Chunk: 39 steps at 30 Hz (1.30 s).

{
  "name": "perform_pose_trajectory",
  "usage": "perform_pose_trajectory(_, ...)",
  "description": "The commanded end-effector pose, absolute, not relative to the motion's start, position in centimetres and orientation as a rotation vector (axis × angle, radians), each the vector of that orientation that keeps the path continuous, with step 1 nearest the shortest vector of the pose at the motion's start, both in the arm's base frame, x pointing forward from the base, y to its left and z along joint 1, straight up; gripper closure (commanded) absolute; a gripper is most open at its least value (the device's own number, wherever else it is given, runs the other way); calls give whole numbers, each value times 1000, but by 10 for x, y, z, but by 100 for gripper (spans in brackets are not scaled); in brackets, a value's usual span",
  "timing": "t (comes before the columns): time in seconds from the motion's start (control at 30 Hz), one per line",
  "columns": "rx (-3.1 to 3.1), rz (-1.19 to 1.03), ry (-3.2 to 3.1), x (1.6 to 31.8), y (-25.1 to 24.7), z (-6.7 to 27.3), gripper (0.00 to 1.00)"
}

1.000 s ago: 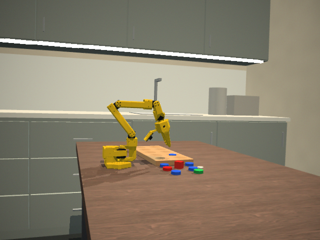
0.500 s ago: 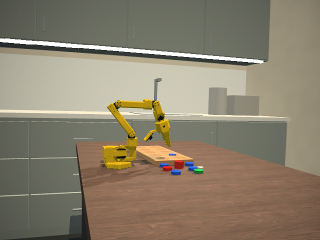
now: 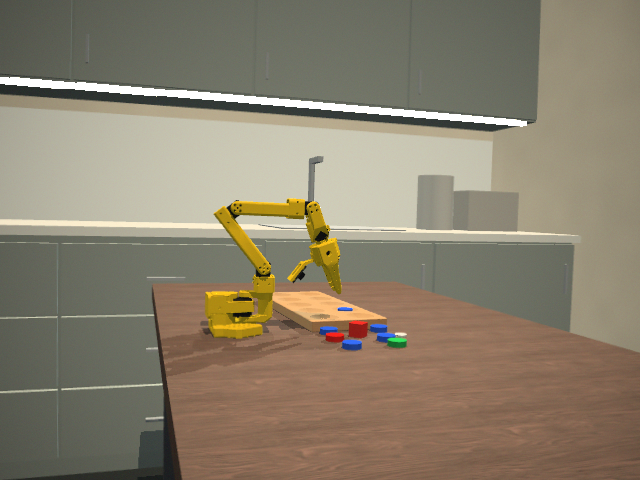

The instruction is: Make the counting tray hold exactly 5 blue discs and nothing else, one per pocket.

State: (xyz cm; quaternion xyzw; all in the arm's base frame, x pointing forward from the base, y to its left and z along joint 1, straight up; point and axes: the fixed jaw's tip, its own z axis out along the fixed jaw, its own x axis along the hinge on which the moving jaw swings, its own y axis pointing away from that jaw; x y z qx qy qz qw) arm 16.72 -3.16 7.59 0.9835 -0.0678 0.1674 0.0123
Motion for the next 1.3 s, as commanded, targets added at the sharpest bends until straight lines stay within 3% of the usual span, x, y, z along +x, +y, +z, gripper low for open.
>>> perform_pose_trajectory(0.0,3088,491,222,170,-78,44,74)
perform_pose_trajectory(0.27,3088,491,222,170,-78,44,79)
perform_pose_trajectory(0.73,3088,491,222,170,-78,44,98)
perform_pose_trajectory(1.27,3088,491,222,170,-78,44,100)
